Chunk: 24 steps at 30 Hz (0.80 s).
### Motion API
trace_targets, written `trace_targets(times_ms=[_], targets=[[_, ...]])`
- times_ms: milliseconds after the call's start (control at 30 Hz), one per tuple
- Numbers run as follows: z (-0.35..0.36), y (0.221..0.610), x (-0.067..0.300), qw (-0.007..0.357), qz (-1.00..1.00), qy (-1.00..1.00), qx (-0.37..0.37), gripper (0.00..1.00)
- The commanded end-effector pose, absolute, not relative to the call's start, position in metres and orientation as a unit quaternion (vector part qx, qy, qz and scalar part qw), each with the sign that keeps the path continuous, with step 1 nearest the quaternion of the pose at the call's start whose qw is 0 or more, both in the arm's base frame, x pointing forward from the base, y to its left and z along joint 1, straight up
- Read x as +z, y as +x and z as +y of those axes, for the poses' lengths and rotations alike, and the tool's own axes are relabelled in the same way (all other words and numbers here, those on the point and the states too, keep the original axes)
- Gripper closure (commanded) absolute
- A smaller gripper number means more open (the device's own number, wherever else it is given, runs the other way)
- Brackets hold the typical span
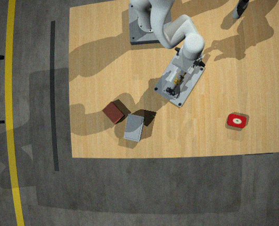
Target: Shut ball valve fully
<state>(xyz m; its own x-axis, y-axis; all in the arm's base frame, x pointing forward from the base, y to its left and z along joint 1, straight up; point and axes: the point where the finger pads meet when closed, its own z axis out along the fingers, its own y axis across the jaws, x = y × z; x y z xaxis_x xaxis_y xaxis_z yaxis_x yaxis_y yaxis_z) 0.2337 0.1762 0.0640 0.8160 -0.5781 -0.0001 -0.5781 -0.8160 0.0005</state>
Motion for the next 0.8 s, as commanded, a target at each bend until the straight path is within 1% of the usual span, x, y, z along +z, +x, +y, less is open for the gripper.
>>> trace_targets(times_ms=[0,767], targets=[[0.1769,0.2345,0.0647,-0.001,-0.303,0.953,0.001,0.31],[0.1767,0.2343,0.0588,-0.001,-0.303,0.953,0.001,0.31]])
